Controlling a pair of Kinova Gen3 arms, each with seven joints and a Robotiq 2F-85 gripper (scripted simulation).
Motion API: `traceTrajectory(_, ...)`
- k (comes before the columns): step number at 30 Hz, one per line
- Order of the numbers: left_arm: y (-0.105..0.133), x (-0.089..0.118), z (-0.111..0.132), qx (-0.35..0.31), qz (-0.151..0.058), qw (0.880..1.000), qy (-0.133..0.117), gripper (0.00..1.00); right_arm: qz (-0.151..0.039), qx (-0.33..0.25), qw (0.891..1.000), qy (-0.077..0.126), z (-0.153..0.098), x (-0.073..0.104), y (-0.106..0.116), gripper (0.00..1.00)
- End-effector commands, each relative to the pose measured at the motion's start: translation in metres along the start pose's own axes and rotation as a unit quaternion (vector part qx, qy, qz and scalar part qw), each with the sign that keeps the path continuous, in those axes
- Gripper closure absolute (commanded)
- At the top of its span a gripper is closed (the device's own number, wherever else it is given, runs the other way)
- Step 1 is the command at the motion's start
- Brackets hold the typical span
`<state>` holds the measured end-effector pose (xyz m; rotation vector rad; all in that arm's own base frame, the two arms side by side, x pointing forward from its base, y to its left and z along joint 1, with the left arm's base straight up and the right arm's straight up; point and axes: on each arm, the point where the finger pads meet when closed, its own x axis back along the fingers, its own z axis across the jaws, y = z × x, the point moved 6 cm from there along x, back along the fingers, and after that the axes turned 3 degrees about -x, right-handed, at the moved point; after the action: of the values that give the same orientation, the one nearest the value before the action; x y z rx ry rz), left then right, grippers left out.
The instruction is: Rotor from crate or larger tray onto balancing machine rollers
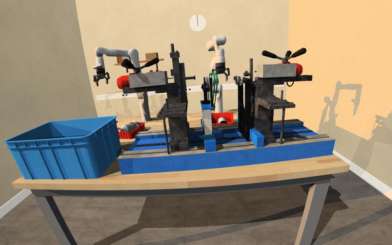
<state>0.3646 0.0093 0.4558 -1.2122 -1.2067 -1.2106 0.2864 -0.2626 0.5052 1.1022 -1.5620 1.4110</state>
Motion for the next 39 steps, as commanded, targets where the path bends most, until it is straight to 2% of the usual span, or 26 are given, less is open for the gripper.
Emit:
traceTrajectory(1,0.0,-0.005,0.0,0.0,-0.001,1.0,0.0,0.056,0.001,0.0,1.0,0.0,0.0,0.001,0.0,0.002)
traceTrajectory(9,0.0,-0.018,0.0,0.0,-0.001,1.0,0.0,0.056,0.001,0.0,1.0,0.0,0.0,0.001,0.0,0.002)
traceTrajectory(23,0.0,-0.068,0.0,0.0,-0.001,1.0,0.0,0.056,0.001,0.0,1.0,0.0,0.0,0.001,0.0,0.002)
traceTrajectory(25,0.0,-0.068,0.0,0.0,-0.001,1.0,0.0,0.056,0.001,0.0,1.0,0.0,0.0,0.001,0.0,0.002)
traceTrajectory(39,0.0,-0.135,0.0,0.0,-0.001,1.0,0.0,0.056,0.001,0.0,1.0,0.0,0.0,0.001,0.0,0.002)
